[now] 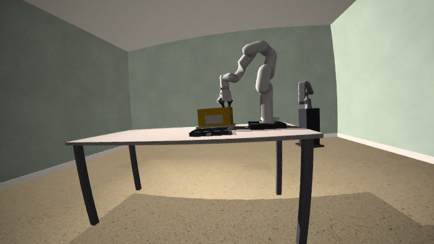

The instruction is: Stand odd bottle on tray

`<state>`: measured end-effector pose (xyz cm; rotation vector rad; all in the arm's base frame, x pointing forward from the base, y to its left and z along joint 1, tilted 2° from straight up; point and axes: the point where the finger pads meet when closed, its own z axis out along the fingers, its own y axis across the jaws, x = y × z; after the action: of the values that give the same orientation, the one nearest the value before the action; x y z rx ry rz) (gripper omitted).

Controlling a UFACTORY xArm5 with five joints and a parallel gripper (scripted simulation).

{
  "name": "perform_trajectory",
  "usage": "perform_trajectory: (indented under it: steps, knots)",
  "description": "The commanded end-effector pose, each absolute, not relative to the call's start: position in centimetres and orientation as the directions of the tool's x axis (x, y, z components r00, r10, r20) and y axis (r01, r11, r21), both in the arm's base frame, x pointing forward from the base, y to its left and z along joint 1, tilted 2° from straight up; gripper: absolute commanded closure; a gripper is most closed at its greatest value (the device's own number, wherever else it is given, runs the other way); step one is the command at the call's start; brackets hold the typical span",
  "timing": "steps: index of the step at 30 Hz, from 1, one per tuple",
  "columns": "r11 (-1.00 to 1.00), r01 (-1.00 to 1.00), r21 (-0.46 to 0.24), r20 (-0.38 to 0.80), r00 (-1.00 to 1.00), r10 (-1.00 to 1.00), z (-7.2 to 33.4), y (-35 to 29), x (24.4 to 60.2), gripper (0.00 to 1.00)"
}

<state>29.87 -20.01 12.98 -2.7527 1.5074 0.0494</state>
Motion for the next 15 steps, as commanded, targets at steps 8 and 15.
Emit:
perform_trajectory:
  steps: [8,15]
  knots:
    - [-0.539,-0.842,0.011,-0.026,0.538,-0.842,11.8,-20.0,29.9,0.35]
    - [-0.539,-0.842,0.011,-0.026,0.538,-0.842,11.5,-20.0,29.9,0.35]
